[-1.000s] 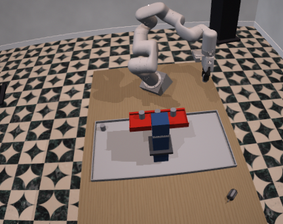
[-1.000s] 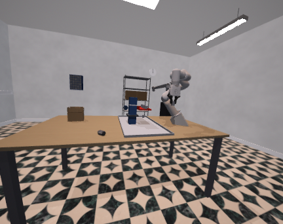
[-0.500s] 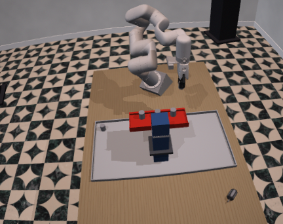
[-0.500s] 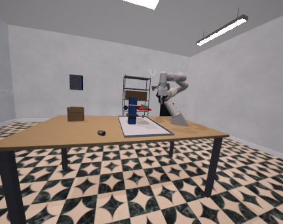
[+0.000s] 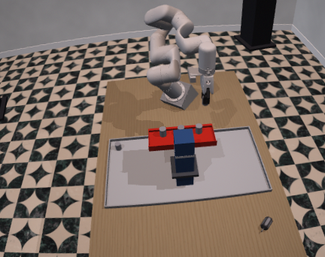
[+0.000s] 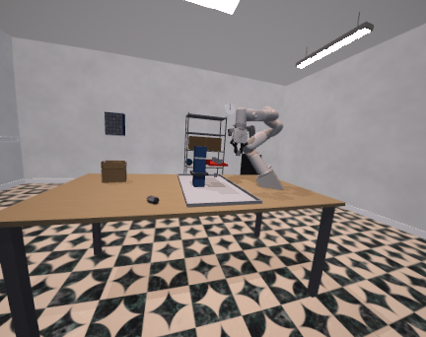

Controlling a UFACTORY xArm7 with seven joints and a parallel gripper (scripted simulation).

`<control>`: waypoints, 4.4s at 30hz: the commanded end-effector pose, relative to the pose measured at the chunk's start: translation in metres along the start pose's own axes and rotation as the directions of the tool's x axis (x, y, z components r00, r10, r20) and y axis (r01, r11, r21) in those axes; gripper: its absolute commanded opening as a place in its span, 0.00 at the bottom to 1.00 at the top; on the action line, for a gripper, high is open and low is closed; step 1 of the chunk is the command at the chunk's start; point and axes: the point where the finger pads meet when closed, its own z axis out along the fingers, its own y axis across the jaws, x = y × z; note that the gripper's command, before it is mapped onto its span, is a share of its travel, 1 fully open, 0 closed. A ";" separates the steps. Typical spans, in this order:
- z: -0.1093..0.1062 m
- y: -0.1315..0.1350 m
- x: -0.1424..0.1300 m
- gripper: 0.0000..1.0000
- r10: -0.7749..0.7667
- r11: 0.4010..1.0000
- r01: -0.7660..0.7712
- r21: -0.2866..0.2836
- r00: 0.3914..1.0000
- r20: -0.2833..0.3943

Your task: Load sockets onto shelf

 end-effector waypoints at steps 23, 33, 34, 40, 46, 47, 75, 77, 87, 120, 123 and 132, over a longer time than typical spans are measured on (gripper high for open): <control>0.005 -0.114 0.004 0.00 0.005 1.000 -0.005 0.002 1.000 0.005; 0.027 -0.115 0.004 0.00 0.005 1.000 -0.005 0.002 1.000 0.005; 0.029 -0.115 0.003 0.00 0.005 1.000 -0.005 0.002 1.000 0.005; 0.031 -0.115 0.003 0.00 0.005 1.000 -0.005 0.002 1.000 0.005; 0.039 -0.115 0.003 0.00 0.005 1.000 -0.005 0.002 1.000 0.005; 0.039 -0.115 0.003 0.00 0.005 1.000 -0.005 0.002 1.000 0.005; 0.051 -0.115 0.002 0.00 0.005 1.000 -0.005 0.002 1.000 0.005; 0.052 -0.115 0.002 0.00 0.005 1.000 -0.005 0.002 1.000 0.005; 0.055 -0.115 0.002 0.00 0.005 1.000 -0.005 0.002 1.000 0.005; 0.060 -0.115 0.002 0.00 0.005 1.000 -0.005 0.002 1.000 0.005; 0.061 -0.115 0.002 0.00 0.005 1.000 -0.005 0.002 1.000 0.005; 0.064 -0.115 0.002 0.00 0.005 1.000 -0.005 0.002 1.000 0.005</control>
